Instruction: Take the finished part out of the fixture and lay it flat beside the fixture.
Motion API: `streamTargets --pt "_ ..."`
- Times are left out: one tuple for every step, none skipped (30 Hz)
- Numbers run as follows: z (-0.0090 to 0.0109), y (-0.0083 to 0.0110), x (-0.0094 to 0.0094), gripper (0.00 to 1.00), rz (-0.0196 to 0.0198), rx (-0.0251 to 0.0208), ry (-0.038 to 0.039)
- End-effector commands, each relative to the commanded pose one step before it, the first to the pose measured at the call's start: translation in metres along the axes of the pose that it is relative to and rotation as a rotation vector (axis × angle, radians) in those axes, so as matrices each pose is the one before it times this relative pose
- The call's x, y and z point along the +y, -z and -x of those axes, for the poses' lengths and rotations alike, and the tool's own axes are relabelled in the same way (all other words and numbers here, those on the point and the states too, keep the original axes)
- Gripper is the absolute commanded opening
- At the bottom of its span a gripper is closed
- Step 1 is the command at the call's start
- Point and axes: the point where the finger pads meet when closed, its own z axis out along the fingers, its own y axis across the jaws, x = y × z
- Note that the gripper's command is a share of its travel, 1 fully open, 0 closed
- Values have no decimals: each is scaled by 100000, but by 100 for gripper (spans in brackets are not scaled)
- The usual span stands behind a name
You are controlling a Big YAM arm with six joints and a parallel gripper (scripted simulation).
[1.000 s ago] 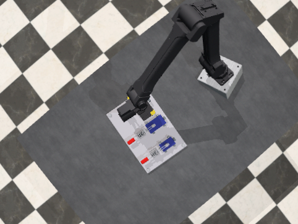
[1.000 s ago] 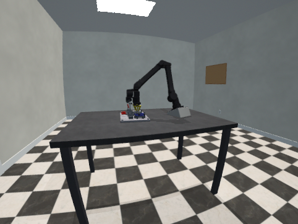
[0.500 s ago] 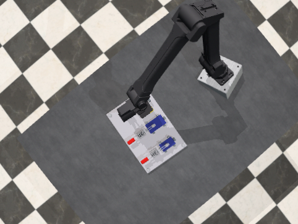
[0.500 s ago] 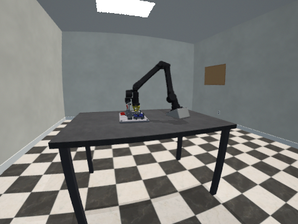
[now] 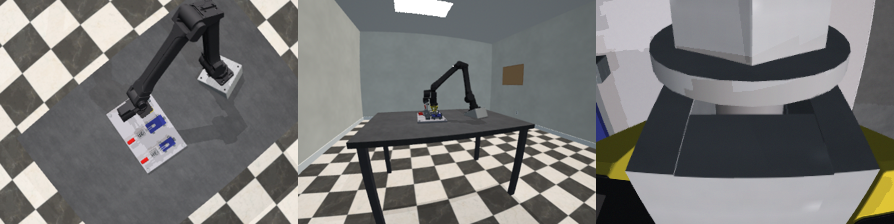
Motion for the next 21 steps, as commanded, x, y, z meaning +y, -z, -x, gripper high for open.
streamTargets --pt "1738 71 -653 0 -270 -1404 -1177" --pt "45 31 -5 0 6 -70 -29" --pt "45 31 -5 0 6 -70 -29" --pt "45 31 -5 0 6 -70 -29" --pt "45 31 -5 0 6 -70 -29" --pt "0 7 7 0 12 16 5" --pt "-1 7 7 0 12 18 6" --pt "-1 7 7 0 12 18 6" --pt "-1 7 7 0 12 18 6" --pt "-1 7 7 0 12 18 6" --pt "-1 7 7 0 12 18 6" --pt "0 0 0 0 0 0 0" --pt "0 0 0 0 0 0 0" --pt "-2 7 7 0 12 18 6" --pt "-2 7 7 0 12 18 6" --pt "-2 7 7 0 12 18 6" --pt "-2 7 7 0 12 18 6" --pt "-2 7 7 0 12 18 6" --pt "-2 7 7 0 12 18 6" --pt "-2 7 7 0 12 18 6" --pt "-2 7 8 0 12 20 6"
